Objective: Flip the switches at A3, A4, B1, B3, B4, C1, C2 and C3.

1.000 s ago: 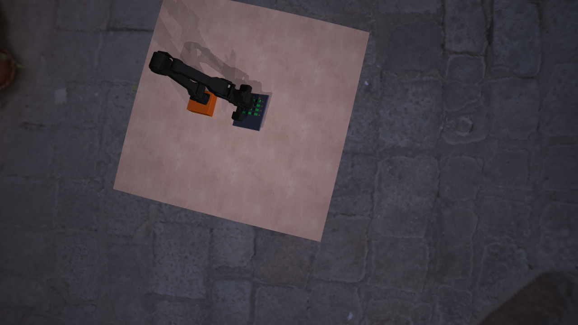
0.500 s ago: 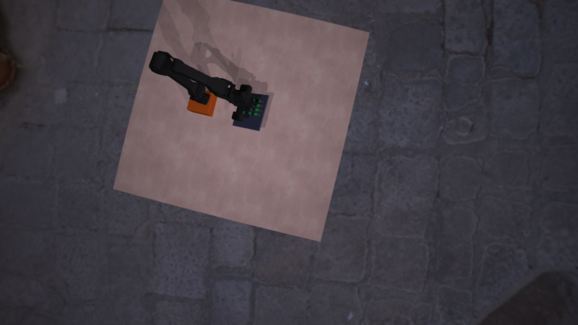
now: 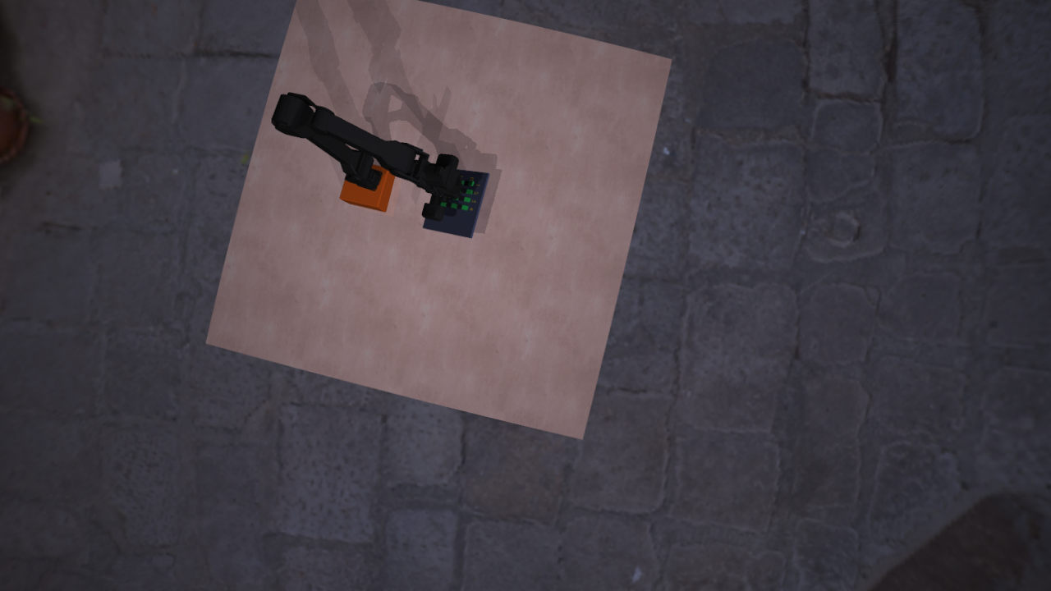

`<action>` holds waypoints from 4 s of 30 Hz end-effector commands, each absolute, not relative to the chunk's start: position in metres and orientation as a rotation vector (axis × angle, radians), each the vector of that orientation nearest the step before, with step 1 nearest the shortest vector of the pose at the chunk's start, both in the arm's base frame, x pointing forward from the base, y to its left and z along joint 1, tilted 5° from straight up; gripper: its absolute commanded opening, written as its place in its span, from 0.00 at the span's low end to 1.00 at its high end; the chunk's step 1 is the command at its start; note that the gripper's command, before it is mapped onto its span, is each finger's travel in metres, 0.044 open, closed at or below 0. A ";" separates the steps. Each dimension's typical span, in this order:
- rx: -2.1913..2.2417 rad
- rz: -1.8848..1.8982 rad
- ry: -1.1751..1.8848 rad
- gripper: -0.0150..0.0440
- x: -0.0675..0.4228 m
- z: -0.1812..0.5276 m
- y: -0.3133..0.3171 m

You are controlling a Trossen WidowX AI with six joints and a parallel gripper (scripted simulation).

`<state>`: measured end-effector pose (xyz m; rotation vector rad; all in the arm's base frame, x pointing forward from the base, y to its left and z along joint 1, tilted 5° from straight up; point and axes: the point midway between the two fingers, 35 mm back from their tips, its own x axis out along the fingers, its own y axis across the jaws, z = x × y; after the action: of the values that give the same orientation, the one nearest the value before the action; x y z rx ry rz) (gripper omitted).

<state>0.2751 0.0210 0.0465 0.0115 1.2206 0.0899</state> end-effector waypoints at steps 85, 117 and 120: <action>0.015 0.087 1.170 0.25 0.257 0.039 -0.005; 0.015 0.087 1.170 0.25 0.258 0.035 -0.005; 0.015 0.087 1.170 0.25 0.258 0.035 -0.005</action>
<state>0.2581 -0.0045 0.0353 0.0133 1.1708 0.0899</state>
